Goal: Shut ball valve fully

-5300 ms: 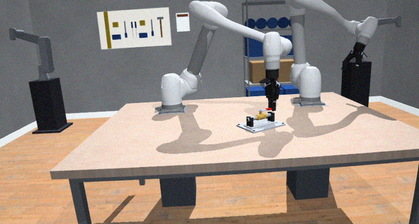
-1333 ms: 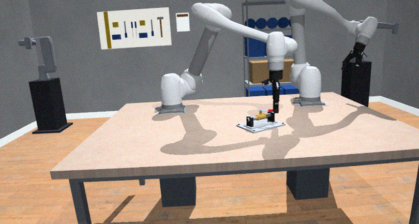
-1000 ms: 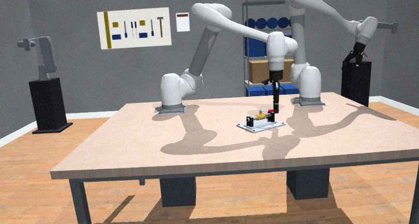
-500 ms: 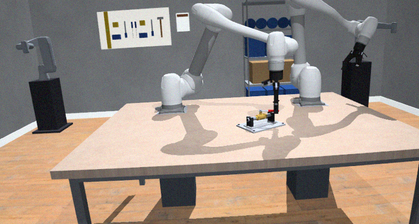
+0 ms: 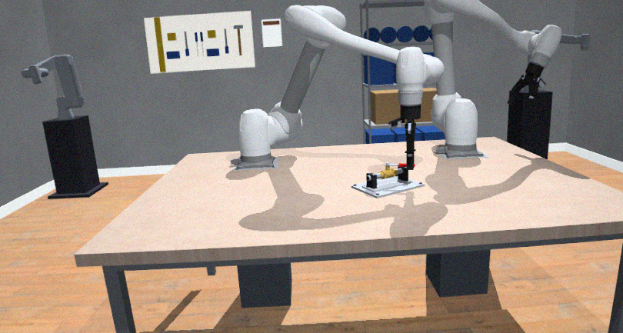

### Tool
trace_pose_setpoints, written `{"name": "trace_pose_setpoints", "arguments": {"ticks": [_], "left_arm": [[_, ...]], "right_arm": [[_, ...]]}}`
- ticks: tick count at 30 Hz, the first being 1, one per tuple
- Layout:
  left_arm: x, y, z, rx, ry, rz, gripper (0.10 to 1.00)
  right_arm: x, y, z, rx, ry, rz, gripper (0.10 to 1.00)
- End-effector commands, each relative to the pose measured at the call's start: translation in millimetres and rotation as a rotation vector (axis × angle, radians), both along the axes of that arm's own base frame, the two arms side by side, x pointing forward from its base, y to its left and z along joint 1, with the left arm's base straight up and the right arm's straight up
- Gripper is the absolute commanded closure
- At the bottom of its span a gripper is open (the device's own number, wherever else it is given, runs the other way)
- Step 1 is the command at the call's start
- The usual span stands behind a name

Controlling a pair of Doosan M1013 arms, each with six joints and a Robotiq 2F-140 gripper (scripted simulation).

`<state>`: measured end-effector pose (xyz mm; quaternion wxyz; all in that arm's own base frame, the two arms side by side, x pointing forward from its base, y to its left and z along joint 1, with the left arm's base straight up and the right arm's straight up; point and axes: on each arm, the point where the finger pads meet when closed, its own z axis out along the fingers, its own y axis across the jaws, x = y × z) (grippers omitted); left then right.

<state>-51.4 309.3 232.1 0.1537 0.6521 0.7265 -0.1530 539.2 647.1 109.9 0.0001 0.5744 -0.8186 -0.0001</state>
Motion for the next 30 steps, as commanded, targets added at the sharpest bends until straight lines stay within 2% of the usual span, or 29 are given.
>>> {"name": "trace_pose_setpoints", "arguments": {"ticks": [1, 30], "left_arm": [[0, 0, 0.4, 0.001, 0.001, 0.000, 0.098], [0, 0, 0.4, 0.001, 0.001, 0.000, 0.098]], "right_arm": [[2, 0, 1.2, 0.001, -0.001, -0.016, 0.999], [14, -6, 1.2, 0.001, -0.001, -0.176, 0.999]]}}
